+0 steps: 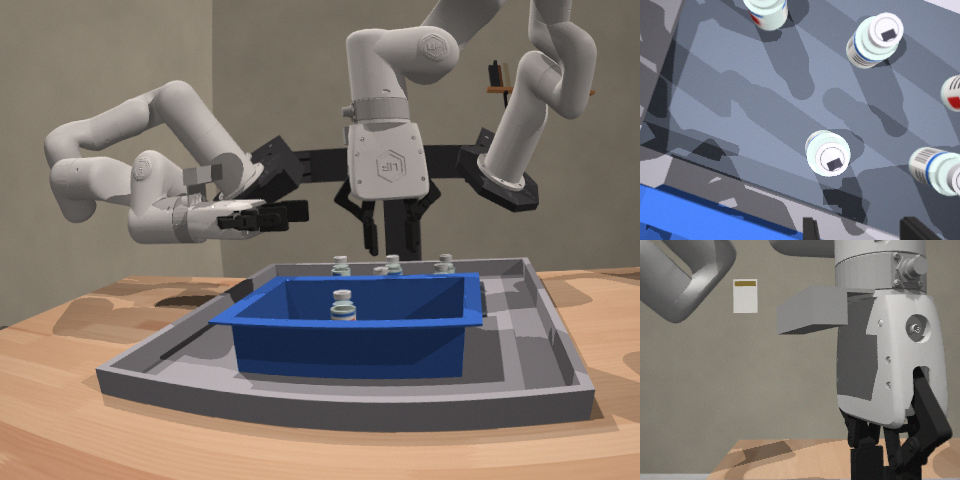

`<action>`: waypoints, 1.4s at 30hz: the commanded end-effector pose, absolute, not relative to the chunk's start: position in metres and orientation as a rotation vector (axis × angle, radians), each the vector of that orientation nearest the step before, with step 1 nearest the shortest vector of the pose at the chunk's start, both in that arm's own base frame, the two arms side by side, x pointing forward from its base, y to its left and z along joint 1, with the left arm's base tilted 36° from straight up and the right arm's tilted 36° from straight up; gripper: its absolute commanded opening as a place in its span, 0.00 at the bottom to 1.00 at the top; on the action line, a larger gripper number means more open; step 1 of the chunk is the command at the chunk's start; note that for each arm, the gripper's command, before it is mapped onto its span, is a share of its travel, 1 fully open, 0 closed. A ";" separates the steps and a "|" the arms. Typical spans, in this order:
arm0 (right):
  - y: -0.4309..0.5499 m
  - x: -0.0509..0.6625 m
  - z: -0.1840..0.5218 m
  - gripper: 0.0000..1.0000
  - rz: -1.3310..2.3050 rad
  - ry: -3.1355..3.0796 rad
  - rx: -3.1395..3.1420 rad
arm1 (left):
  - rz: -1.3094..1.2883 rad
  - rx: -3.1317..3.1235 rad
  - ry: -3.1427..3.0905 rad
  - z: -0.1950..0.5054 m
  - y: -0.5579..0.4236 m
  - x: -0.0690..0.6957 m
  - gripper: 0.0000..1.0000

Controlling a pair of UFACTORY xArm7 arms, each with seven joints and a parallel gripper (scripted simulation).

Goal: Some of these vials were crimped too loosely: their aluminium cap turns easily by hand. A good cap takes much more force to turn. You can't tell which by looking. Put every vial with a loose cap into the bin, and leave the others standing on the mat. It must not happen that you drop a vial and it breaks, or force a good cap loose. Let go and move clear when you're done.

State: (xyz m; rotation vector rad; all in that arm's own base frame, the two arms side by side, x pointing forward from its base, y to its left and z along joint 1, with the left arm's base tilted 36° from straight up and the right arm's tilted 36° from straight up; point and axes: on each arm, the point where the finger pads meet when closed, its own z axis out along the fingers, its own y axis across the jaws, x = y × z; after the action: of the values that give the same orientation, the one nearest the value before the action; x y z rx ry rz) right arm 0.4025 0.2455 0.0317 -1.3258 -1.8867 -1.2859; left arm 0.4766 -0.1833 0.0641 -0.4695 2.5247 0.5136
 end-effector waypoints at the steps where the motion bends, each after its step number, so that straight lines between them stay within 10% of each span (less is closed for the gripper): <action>1: 0.247 0.402 0.033 1.00 -1.287 -1.888 -1.320 | 0.525 -0.405 2.549 0.067 -0.185 0.481 0.50; 42: 0.247 0.402 0.034 1.00 -1.287 -1.888 -1.320 | 0.620 -0.070 2.622 0.076 -0.174 0.505 0.50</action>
State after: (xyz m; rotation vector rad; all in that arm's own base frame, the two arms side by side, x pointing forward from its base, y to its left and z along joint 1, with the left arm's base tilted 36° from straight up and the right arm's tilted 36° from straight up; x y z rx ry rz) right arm 0.4029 0.2453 0.0324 -1.3258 -1.8867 -1.2859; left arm 0.5040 -0.1718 0.0747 -0.0724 2.6244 0.6258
